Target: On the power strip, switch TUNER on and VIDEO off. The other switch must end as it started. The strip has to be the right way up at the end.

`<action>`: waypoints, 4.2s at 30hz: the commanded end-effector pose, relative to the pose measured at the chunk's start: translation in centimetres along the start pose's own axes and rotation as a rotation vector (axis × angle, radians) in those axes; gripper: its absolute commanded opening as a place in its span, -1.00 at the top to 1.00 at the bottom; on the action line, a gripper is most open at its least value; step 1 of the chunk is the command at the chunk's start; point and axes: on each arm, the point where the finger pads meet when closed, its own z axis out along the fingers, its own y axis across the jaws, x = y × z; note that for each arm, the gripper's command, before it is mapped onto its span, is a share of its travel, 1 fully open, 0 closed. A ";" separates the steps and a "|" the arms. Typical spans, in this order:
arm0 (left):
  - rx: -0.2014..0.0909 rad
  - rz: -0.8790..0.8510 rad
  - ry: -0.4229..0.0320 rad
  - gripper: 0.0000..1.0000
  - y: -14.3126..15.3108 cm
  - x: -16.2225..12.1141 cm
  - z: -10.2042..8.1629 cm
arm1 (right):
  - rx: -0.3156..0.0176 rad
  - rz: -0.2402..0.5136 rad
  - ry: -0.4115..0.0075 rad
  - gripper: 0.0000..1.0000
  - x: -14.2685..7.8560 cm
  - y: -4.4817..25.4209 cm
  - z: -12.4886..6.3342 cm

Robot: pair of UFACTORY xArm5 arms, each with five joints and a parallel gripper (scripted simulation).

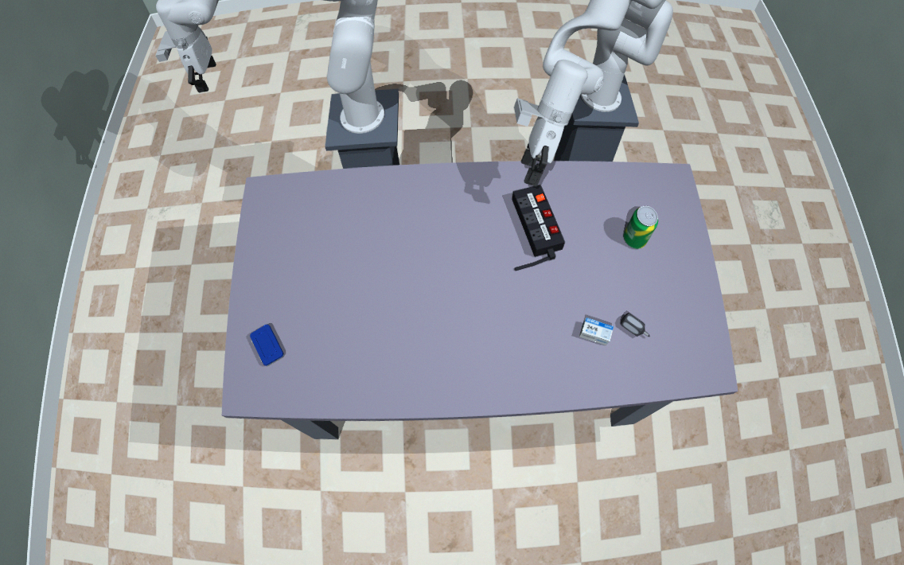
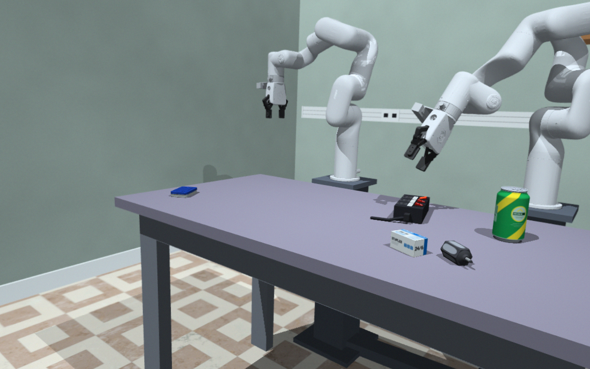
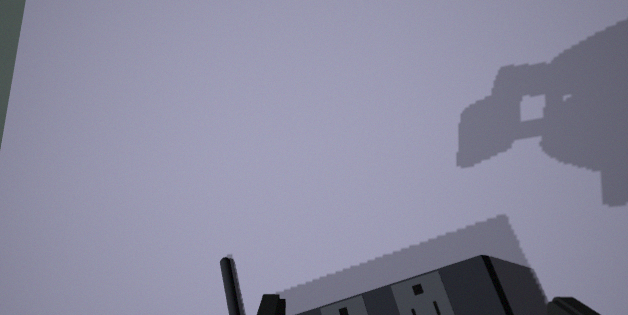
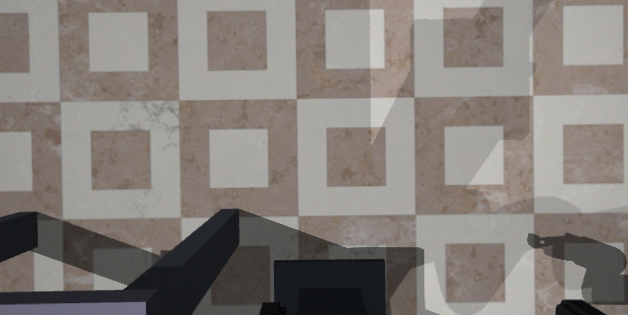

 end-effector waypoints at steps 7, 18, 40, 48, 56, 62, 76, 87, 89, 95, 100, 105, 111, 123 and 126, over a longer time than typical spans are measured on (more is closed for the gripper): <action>-0.224 -0.009 -0.158 -1.00 -1.4 -4.9 1.6 | 0.000 0.000 0.005 -1.00 0.1 0.0 -0.2; -0.458 -0.038 -0.267 -1.00 -1.6 -10.2 0.6 | 0.000 0.000 0.005 -1.00 0.1 0.0 -0.2; -0.459 -0.038 -0.267 -1.00 -1.6 -10.2 0.5 | 0.000 0.000 0.005 -1.00 0.1 0.0 -0.2; -0.459 -0.038 -0.267 -1.00 -1.6 -10.2 0.5 | 0.000 0.000 0.005 -1.00 0.1 0.0 -0.2; -0.459 -0.038 -0.267 -1.00 -1.6 -10.2 0.5 | 0.000 0.000 0.005 -1.00 0.1 0.0 -0.2; -0.459 -0.038 -0.267 -1.00 -1.6 -10.2 0.5 | 0.000 0.000 0.005 -1.00 0.1 0.0 -0.2; -0.459 -0.038 -0.267 -1.00 -1.6 -10.2 0.5 | 0.000 0.000 0.005 -1.00 0.1 0.0 -0.2; -0.459 -0.038 -0.267 -1.00 -1.6 -10.2 0.5 | 0.000 0.000 0.005 -1.00 0.1 0.0 -0.2; -0.458 -0.039 -0.267 -1.00 -1.7 -10.1 0.5 | 0.000 0.000 0.005 -1.00 0.1 0.0 -0.2; -0.454 -0.085 -0.278 -1.00 -5.0 -6.7 -0.1 | 0.000 0.000 0.005 -1.00 0.1 0.0 -0.2; -0.450 -0.124 -0.288 -1.00 -7.4 -3.8 -0.8 | 0.000 0.000 0.005 -1.00 0.1 0.0 -0.2; -0.449 -0.130 -0.289 -1.00 -7.8 -3.3 -0.9 | 0.000 0.000 0.005 -1.00 0.1 0.0 -0.2; -0.449 -0.130 -0.289 -1.00 -7.8 -3.3 -0.9 | 0.000 0.000 0.005 -1.00 0.1 0.0 -0.2; -0.447 -0.145 -0.293 -1.00 -7.8 -3.3 -0.9 | 0.000 0.000 0.005 -1.00 0.1 0.0 -0.2; -0.445 -0.158 -0.296 -1.00 -7.8 -3.4 -0.8 | 0.000 0.000 0.005 -1.00 0.1 0.0 -0.2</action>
